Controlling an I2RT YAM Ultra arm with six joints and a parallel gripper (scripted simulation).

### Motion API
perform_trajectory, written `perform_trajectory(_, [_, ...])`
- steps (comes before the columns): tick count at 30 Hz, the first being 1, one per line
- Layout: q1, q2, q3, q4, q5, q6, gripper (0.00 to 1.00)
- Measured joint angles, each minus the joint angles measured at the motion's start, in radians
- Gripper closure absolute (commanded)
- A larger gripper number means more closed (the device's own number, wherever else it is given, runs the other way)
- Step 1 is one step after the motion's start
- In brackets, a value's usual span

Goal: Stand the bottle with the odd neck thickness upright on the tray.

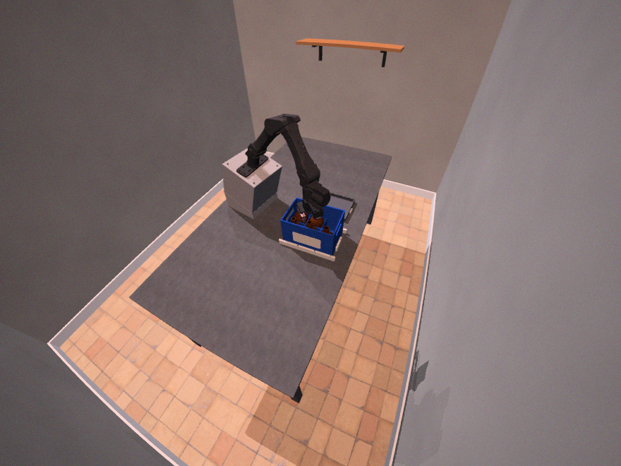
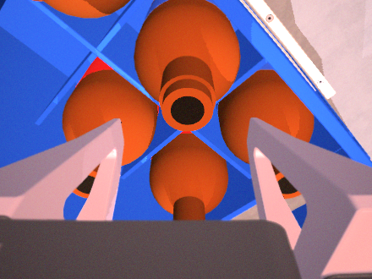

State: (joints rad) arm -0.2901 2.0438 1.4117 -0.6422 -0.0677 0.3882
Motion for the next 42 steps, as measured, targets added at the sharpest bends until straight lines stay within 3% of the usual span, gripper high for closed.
perform_trajectory(42, [0.003, 0.076, -0.005, 0.061, 0.000, 0.002, 0.39])
